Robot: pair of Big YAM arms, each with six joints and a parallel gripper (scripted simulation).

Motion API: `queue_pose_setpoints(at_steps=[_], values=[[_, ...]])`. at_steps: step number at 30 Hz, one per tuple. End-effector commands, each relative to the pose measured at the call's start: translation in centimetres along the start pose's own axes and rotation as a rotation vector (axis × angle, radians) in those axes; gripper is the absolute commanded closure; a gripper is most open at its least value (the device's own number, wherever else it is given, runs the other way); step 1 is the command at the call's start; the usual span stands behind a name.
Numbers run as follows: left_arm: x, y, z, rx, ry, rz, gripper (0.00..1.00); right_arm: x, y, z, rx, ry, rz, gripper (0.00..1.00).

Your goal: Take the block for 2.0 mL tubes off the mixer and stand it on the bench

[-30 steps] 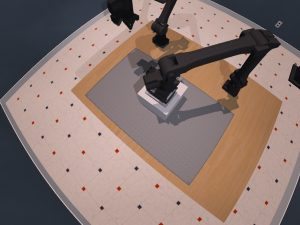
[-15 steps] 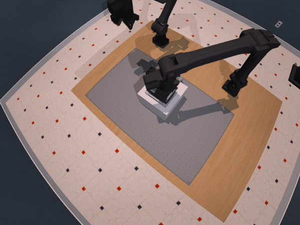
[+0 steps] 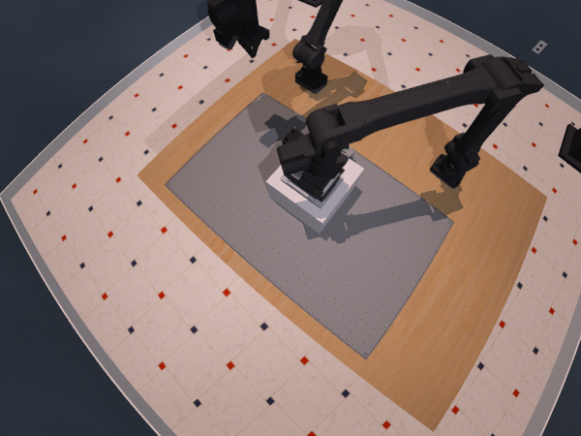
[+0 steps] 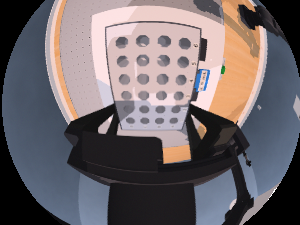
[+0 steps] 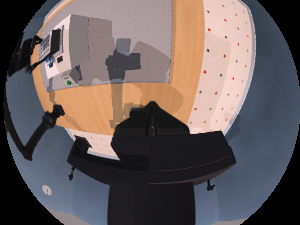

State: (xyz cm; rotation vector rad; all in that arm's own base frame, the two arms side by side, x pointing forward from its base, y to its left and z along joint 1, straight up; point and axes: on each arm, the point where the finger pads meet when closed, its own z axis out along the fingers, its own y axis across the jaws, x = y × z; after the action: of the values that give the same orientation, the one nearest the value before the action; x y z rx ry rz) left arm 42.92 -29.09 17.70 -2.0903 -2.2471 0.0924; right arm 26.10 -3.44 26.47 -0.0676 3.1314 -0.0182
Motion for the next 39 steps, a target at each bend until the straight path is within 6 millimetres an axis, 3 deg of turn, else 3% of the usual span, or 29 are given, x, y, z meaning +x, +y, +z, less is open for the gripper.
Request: queue_pose_setpoints(at_steps=[1, 33, 39], values=[[-0.26, 0.55, -4.89, -0.064, -0.052, -0.010, 1.00, -0.27, -0.21, 0.02, 0.002, -0.005, 0.002, 1.00], [-0.39, 0.57, -4.87, -0.064, -0.055, -0.009, 1.00, -0.12, -0.17, 0.12, 0.000, 0.001, 0.000, 1.00], [-0.41, 0.57, -4.86, -0.064, -0.055, -0.009, 1.00, -0.58, -0.26, -0.71, 0.004, -0.020, 0.000, 1.00]])
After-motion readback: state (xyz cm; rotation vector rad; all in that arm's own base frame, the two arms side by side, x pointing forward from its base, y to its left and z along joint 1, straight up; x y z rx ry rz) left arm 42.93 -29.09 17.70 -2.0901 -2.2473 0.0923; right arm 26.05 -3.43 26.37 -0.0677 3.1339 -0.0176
